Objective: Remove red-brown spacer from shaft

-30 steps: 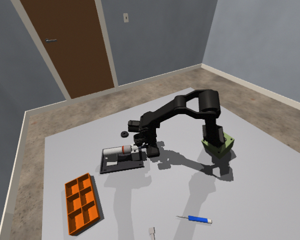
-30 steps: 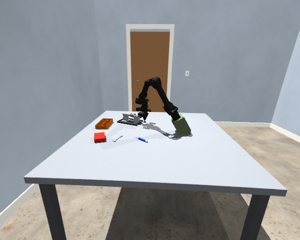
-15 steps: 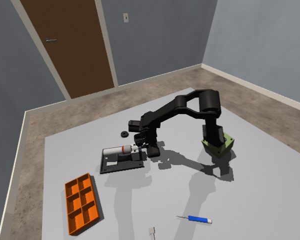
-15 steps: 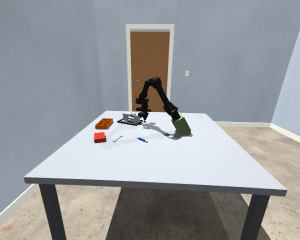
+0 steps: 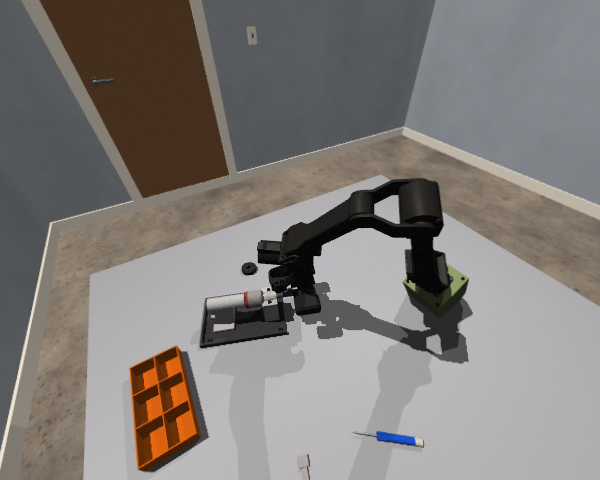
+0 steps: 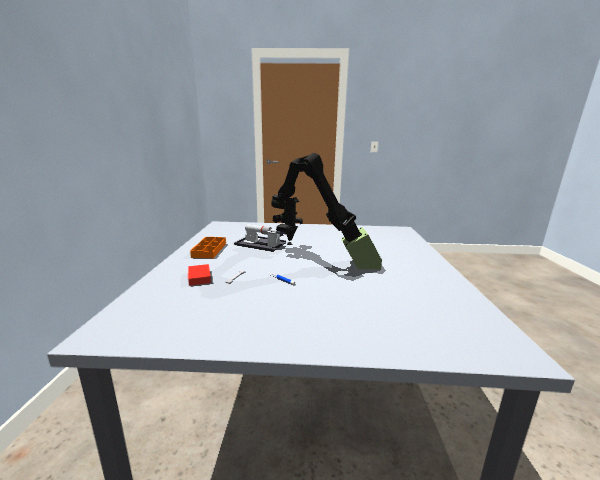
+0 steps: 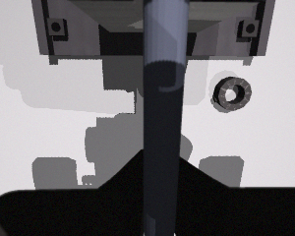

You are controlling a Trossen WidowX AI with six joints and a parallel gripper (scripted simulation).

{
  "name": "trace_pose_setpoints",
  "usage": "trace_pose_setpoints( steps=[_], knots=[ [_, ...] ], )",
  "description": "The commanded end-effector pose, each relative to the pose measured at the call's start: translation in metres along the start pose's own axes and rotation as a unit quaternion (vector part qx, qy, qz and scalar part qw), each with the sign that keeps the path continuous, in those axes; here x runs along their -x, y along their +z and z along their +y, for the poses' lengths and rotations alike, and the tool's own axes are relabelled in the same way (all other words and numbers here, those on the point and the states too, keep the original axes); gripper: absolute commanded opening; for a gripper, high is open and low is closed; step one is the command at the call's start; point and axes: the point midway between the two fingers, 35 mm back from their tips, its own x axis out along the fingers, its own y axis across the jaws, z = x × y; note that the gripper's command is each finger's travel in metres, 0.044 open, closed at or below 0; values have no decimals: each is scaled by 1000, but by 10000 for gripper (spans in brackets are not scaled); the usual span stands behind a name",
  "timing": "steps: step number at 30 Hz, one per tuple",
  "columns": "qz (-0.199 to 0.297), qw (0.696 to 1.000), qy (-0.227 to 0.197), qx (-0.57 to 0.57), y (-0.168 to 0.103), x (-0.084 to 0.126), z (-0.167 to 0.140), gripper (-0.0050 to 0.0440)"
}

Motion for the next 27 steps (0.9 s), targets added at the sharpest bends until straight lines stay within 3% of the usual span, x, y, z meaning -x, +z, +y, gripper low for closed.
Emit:
trace_pose_setpoints(
  steps=[1,27],
  knots=[
    [-15,1000,-3,5,3,9,1,-50],
    [-15,1000,-3,6,1,8,1,-50]
  ],
)
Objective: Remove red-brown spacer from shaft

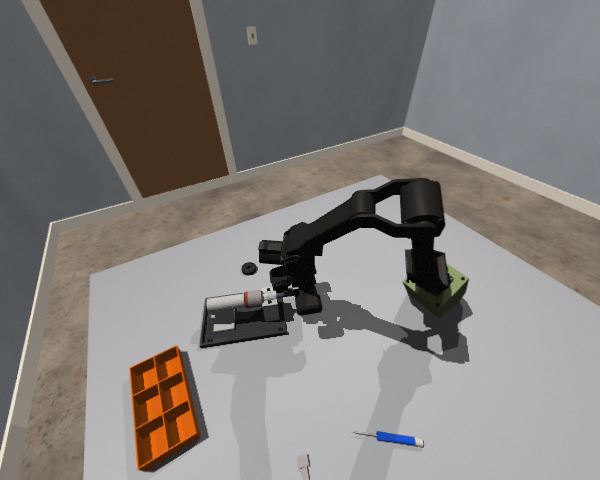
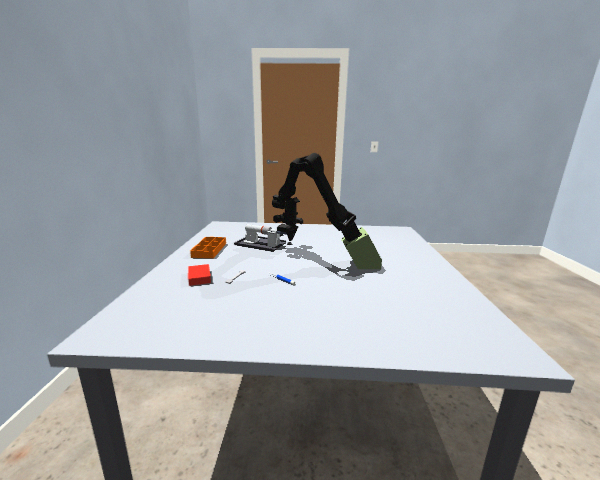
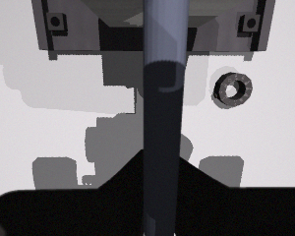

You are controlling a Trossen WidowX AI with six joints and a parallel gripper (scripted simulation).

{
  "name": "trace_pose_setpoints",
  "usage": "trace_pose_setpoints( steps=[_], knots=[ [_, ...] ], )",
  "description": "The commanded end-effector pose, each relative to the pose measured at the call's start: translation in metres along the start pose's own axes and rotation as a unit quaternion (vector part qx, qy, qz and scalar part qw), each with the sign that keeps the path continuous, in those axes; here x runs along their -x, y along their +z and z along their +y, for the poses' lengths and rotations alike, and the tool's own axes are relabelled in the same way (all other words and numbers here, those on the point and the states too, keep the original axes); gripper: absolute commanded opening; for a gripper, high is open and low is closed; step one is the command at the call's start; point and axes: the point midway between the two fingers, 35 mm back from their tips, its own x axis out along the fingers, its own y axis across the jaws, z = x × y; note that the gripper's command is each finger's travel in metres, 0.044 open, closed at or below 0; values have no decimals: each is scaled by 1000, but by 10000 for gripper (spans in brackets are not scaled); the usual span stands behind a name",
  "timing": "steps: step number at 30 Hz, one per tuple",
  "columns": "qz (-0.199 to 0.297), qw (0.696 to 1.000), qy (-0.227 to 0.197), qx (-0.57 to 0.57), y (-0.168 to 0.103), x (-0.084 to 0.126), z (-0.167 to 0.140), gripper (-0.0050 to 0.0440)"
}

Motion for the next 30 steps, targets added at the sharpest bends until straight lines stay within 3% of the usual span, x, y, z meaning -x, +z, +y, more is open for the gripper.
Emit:
trace_pose_setpoints(
  steps=[1,30],
  knots=[
    [-15,1000,-3,6,4,8,1,-50],
    [-15,1000,-3,6,0,8,1,-50]
  ],
)
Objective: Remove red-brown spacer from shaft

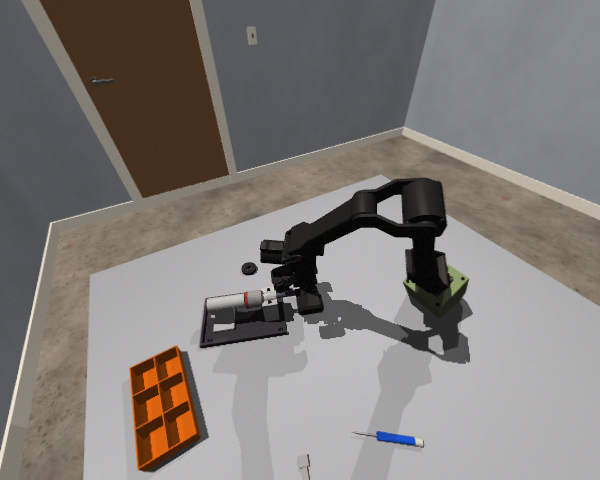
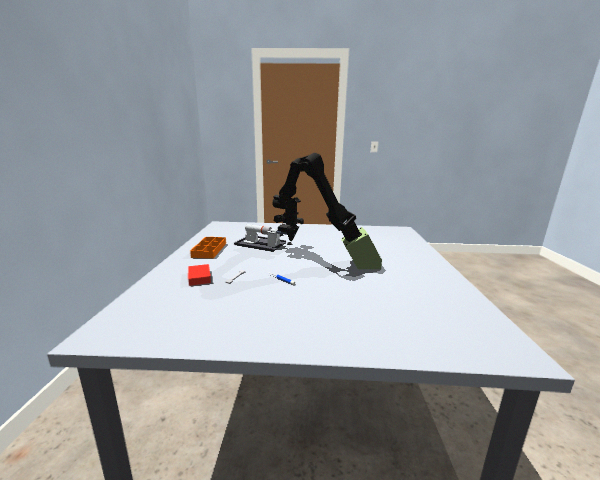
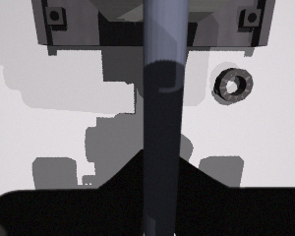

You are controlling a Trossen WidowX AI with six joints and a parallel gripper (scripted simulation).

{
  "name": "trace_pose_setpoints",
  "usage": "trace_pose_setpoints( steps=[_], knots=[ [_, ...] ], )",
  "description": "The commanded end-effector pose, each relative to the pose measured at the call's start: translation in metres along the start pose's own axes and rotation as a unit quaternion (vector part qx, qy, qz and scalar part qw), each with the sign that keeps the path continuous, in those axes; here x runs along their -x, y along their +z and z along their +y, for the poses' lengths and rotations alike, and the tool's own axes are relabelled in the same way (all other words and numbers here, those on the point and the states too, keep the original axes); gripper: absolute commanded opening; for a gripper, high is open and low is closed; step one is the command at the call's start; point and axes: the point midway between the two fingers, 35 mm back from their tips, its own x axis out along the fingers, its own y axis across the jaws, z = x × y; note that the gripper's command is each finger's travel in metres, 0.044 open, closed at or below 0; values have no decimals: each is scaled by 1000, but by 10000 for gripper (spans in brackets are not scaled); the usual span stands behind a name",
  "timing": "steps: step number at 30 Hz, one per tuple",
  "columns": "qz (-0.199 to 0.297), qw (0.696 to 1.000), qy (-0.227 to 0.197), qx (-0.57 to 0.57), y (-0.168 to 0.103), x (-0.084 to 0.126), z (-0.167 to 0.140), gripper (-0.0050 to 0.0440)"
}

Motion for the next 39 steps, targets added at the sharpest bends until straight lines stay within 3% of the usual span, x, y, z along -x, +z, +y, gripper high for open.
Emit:
trace_pose_setpoints(
  steps=[1,39],
  knots=[
    [-15,1000,-3,5,3,8,1,-50],
    [-15,1000,-3,5,-1,8,1,-50]
  ],
)
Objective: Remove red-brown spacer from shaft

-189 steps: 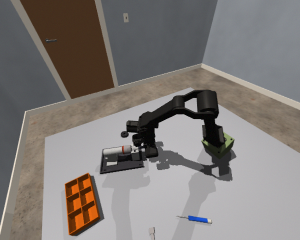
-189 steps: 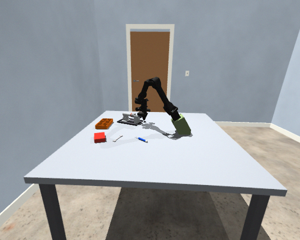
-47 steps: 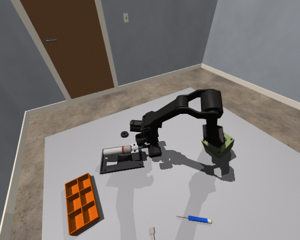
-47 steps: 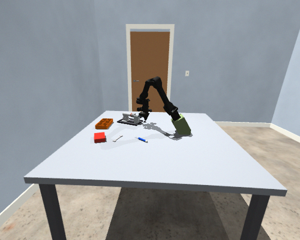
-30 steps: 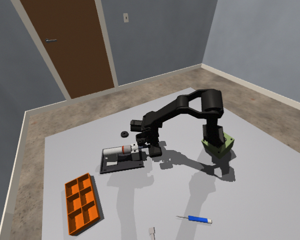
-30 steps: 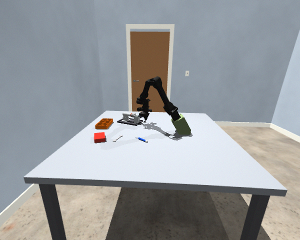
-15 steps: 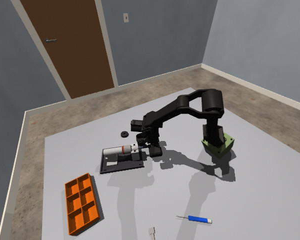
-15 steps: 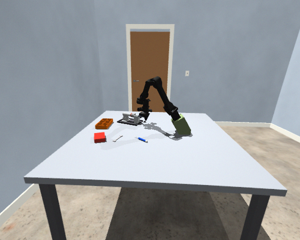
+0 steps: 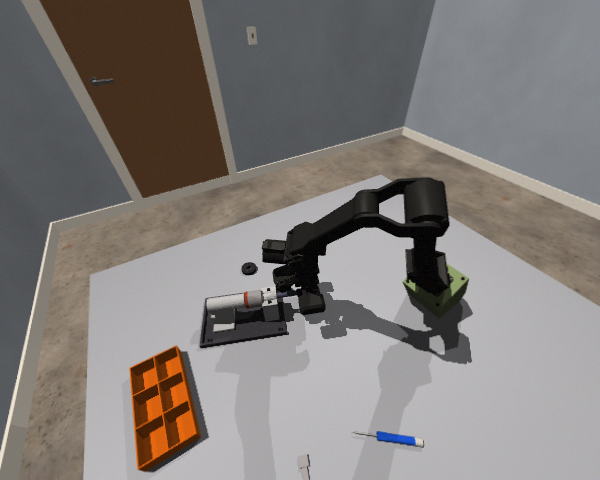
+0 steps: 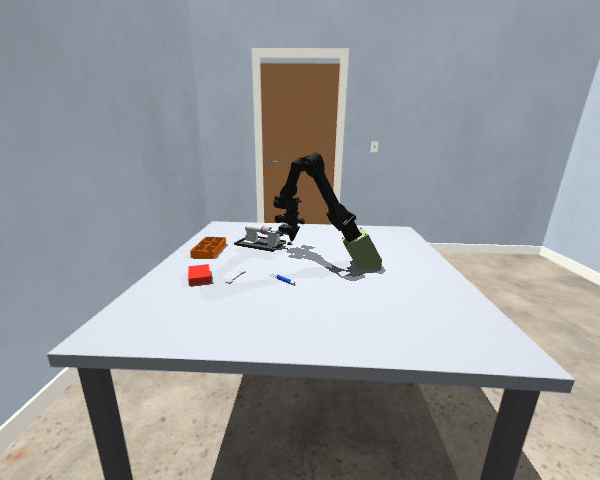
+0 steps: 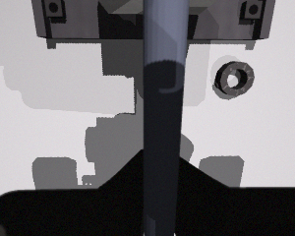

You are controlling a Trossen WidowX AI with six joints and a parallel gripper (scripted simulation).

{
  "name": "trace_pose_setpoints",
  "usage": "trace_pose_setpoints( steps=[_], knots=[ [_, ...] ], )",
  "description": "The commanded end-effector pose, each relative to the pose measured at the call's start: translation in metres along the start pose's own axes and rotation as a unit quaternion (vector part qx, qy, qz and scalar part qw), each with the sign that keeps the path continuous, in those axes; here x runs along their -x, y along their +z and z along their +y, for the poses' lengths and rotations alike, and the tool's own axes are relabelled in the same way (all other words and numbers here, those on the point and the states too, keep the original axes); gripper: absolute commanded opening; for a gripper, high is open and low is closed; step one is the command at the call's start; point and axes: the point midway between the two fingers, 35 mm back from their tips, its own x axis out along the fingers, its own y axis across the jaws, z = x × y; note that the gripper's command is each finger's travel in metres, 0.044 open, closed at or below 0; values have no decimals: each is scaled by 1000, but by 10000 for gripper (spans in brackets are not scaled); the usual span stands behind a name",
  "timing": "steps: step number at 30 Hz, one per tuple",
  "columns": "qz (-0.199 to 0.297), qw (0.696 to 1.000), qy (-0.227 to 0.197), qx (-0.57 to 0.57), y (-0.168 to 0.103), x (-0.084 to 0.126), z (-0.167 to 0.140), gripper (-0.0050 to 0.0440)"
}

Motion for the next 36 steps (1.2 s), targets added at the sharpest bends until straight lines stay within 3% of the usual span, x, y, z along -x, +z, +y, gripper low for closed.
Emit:
trace_pose_setpoints(
  steps=[1,36],
  knots=[
    [-15,1000,-3,5,3,8,1,-50],
    [-15,1000,-3,5,-1,8,1,-50]
  ],
)
